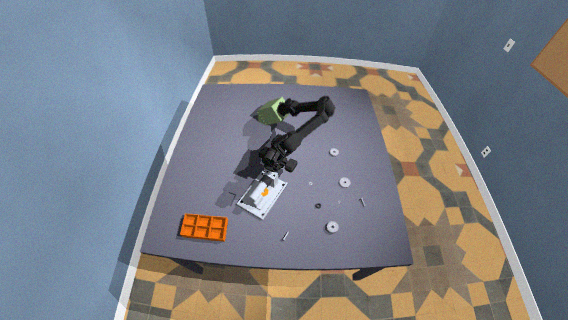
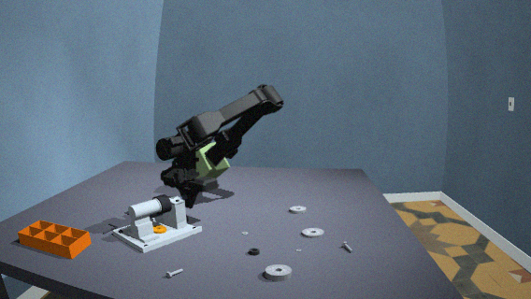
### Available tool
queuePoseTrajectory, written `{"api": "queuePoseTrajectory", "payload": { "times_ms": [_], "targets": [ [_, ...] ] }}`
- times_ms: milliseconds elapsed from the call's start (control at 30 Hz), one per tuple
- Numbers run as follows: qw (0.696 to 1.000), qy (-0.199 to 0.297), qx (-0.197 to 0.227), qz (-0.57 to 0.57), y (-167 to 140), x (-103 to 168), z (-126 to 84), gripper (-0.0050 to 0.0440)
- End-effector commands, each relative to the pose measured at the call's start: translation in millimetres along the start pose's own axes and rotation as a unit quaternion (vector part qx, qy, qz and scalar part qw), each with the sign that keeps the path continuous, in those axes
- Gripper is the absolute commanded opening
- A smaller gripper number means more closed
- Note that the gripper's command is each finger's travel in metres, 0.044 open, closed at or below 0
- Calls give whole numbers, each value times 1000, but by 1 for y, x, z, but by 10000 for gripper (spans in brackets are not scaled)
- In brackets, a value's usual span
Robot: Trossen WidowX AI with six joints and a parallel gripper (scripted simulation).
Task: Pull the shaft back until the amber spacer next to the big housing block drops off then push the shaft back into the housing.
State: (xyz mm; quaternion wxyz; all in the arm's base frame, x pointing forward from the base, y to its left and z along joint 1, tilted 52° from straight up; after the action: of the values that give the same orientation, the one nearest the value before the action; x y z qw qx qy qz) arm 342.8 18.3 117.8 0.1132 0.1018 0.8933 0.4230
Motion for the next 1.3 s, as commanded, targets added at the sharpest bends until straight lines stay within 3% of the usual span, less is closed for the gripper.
{"api": "queuePoseTrajectory", "payload": {
  "times_ms": [0, 1267],
  "targets": [
    [1000, -11, -1, -10, 3, -8, -5, -50],
    [1000, -11, -1, -10, 2, -20, -6, -50]
  ]
}}
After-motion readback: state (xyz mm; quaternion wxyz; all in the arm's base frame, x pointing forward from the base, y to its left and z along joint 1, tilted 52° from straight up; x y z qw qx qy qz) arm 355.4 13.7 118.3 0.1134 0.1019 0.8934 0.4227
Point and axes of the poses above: the point midway between the two fingers, 35 mm back from their tips, its own z axis out along the fingers, its own y axis across the jaws, x = y × z, the point moved 1 cm from there along -z, back along the fingers, and after that the axes turned 6 degrees about -z, right-handed, at the moved point
